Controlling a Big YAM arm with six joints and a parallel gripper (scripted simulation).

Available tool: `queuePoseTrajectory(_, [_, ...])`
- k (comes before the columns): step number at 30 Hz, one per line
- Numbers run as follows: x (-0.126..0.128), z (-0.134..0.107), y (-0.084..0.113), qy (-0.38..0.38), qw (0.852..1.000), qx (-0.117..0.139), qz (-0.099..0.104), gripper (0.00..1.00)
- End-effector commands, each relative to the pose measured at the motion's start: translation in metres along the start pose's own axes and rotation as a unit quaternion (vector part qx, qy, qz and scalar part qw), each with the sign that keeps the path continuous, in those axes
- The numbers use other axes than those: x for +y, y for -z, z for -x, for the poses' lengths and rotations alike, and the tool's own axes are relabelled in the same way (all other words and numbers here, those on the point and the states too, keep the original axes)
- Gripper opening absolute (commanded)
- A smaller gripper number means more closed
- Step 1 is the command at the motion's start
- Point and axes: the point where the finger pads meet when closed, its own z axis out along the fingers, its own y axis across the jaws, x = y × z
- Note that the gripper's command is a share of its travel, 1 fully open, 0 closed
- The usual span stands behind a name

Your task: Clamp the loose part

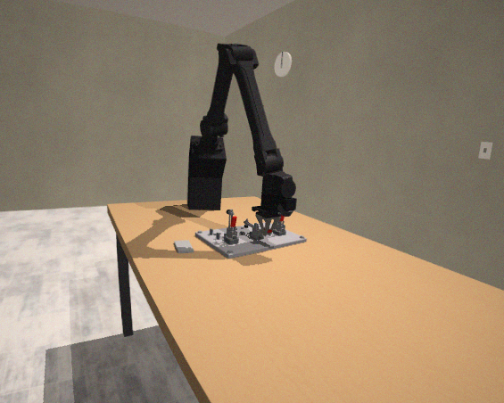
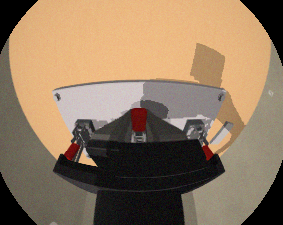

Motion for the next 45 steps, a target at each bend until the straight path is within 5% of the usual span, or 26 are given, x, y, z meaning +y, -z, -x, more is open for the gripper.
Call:
queuePoseTrajectory(1, [0.003, -0.005, 0.022, -0.002, 1.000, -0.002, 0.001, 0.00])
queuePoseTrajectory(45, [-0.008, -0.037, 0.029, -0.006, 1.000, -0.003, -0.005, 0.00])
